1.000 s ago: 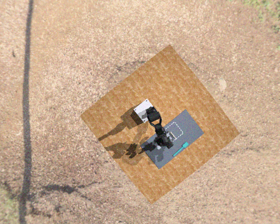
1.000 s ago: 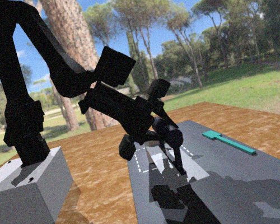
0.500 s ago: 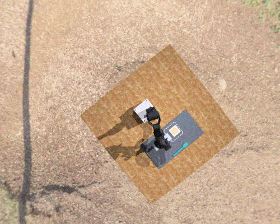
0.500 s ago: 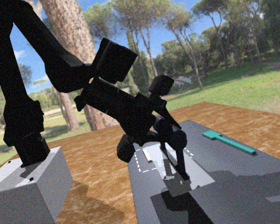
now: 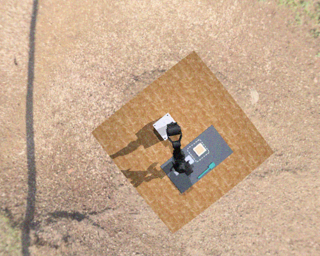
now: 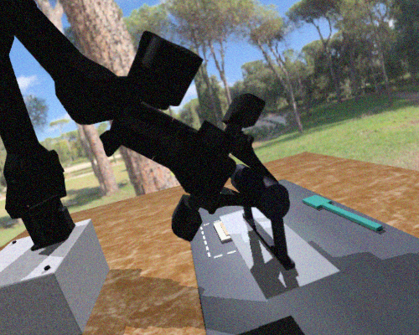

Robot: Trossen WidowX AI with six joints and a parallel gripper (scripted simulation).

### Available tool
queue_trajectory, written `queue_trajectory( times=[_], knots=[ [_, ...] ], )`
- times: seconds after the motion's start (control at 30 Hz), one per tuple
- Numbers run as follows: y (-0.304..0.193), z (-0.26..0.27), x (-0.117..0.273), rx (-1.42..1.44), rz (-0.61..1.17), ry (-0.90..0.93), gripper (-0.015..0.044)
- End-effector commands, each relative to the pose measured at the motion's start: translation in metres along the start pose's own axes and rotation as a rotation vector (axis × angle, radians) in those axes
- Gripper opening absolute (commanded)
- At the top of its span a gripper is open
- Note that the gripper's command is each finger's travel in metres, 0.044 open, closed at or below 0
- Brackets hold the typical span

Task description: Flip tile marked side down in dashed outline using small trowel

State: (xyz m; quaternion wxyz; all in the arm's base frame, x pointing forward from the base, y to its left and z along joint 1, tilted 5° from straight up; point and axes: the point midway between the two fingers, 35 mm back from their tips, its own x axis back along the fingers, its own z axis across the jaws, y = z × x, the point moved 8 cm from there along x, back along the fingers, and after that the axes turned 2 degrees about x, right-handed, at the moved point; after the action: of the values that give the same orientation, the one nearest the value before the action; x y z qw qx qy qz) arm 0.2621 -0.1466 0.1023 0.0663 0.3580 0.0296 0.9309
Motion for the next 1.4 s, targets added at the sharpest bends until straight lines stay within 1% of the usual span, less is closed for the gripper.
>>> queue_trajectory(
  times=[0.0,1.37],
  knots=[
    [0.0021,0.0058,0.0013,0.011,-0.002,0.020,0.0000],
    [0.0009,0.0016,0.0008,0.002,-0.002,0.004,0.0000]
  ],
)
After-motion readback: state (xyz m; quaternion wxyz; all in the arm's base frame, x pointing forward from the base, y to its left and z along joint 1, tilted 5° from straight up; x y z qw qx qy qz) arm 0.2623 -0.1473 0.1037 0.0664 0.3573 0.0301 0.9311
